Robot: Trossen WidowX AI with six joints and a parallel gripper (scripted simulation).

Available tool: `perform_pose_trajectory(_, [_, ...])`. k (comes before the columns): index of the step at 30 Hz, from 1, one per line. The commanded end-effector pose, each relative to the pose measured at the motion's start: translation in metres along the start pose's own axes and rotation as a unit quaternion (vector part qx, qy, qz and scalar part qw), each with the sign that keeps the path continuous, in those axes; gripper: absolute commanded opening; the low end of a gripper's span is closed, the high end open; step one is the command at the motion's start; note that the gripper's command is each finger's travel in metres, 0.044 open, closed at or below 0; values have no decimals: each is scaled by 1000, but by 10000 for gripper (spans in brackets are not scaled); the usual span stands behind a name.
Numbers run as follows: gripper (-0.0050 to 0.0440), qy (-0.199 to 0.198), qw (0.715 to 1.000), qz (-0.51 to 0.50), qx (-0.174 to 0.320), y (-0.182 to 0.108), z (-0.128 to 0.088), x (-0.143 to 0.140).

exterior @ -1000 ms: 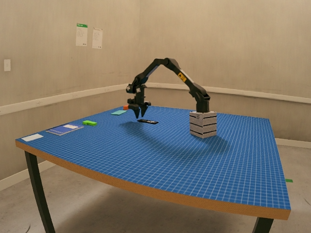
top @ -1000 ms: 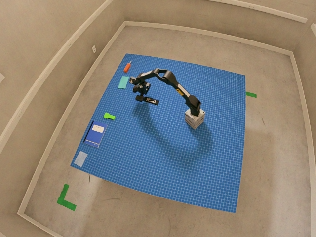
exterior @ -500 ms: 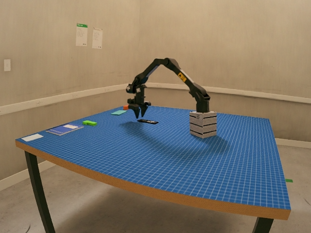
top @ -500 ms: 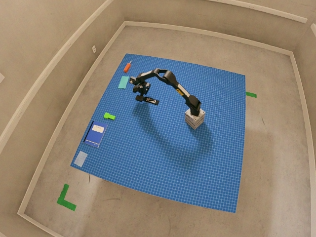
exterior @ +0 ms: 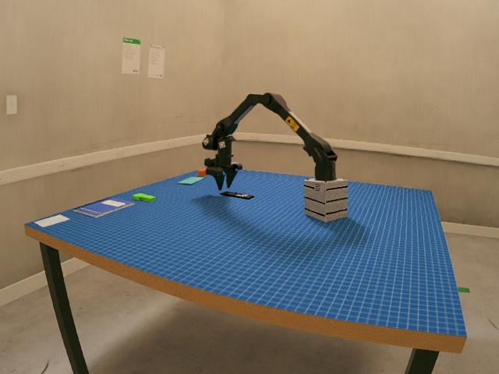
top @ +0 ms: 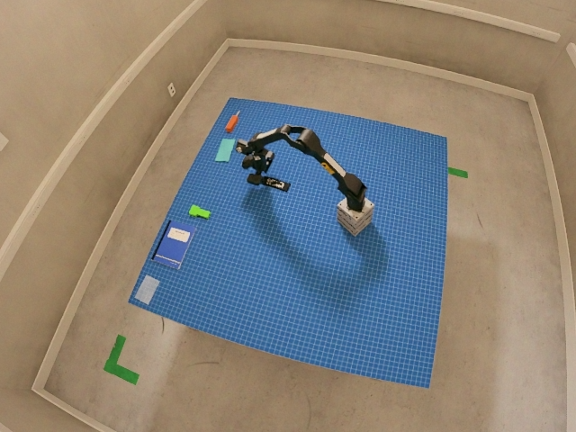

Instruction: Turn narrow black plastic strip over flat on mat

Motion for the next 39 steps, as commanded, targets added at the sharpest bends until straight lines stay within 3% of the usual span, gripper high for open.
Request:
perform_pose_trajectory(1, [277, -2, 1000, 1, -7, 2, -5, -3])
perform_pose_trajectory(39, [277, -3, 1000, 1, -13, 4, -11, -3])
Point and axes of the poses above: the point midway between the two fingers, 35 mm back from their tips, its own z axis out along the fingers, its own x axis across the jaws, y = z × x, the point moved 1 cm from there along -z, back along the fingers, and after that the axes turned 1 degree about z, right-handed, at the moved point
